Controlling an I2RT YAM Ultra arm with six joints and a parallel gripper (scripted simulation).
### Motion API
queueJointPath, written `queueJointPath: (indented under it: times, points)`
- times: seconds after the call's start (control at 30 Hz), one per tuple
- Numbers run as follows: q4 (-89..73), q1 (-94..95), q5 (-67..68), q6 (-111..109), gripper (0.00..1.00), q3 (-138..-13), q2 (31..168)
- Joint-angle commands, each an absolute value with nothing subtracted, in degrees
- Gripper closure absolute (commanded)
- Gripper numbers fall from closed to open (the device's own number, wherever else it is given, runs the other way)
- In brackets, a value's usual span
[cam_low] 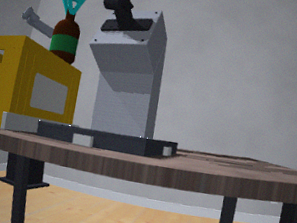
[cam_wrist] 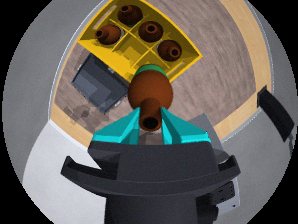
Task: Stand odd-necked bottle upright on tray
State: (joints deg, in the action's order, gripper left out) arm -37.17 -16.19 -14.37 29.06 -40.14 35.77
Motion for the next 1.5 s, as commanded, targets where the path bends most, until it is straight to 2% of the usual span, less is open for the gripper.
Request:
queueJointPath:
  times: [0.0, 1.47]
  points:
    - [-38.1, -17.0, -14.2, 28.6, 1.0, -42.2, 33.8]
    - [-38.1, -10.9, -9.7, 32.1, 1.0, -42.7, 33.7]
